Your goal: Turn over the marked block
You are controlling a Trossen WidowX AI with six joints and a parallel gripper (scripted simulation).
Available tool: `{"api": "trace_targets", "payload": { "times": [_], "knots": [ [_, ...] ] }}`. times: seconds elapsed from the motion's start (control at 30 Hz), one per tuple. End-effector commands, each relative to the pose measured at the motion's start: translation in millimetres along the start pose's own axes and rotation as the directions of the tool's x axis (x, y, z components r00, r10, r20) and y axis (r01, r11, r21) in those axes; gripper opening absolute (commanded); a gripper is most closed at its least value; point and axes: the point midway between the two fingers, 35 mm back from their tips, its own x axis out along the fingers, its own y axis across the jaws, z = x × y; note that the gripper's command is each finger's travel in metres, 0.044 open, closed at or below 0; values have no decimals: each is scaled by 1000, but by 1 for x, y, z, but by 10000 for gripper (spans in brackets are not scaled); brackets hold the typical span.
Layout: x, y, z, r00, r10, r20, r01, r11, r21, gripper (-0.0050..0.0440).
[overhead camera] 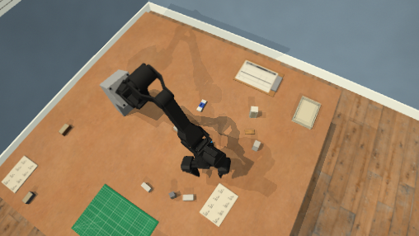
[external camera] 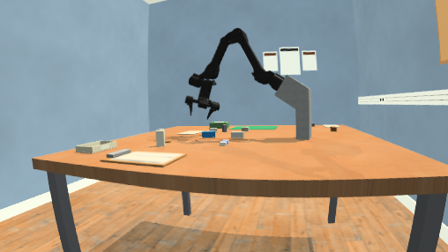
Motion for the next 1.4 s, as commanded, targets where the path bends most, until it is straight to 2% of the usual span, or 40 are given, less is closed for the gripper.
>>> {"api": "trace_targets", "payload": {
  "times": [0.0, 0.1, 0.2, 0.43, 0.53, 0.97, 1.37],
  "knots": [
    [-16, -5, 17, 999, -26, 34, 28, 998, -55, 440],
    [-21, -4, 33, 997, -29, 76, 36, 995, -93, 440],
    [-13, 6, 55, 991, 29, 129, -16, 995, -98, 440],
    [-14, 16, 87, 974, 102, 203, -77, 989, -124, 440],
    [-14, 14, 89, 972, 105, 208, -80, 989, -126, 440],
    [-20, 30, 129, 937, 203, 283, -154, 971, -186, 440],
    [-24, 37, 143, 921, 241, 306, -179, 960, -216, 440]
  ]
}}
